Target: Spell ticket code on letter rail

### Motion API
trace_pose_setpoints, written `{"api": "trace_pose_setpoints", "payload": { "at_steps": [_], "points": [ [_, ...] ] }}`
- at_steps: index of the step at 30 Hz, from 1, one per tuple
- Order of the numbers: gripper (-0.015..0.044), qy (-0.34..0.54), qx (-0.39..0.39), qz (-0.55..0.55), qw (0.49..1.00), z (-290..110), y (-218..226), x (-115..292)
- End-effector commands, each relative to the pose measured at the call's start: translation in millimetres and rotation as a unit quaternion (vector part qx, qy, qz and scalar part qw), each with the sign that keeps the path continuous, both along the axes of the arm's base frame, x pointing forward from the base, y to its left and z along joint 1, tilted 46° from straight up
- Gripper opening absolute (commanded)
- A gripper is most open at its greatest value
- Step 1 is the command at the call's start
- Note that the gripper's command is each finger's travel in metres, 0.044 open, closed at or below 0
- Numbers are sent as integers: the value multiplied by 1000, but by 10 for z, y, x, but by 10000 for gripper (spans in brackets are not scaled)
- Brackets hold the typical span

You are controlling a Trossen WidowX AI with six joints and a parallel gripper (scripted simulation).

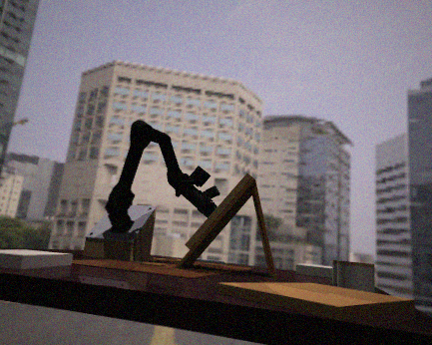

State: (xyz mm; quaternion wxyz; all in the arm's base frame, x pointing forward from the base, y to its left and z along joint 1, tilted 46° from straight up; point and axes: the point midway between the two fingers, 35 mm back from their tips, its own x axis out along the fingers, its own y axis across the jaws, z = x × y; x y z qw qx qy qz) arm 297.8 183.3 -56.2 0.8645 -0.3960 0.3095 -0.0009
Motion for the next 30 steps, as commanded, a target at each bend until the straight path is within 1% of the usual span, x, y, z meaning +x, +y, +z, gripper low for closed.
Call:
{"api": "trace_pose_setpoints", "payload": {
  "at_steps": [1, 30],
  "points": [
    [0, 3, -2, 2, 1000, 8, -25, -1],
    [0, 3, -2, 2, 1000, 107, -126, 38]
  ]
}}
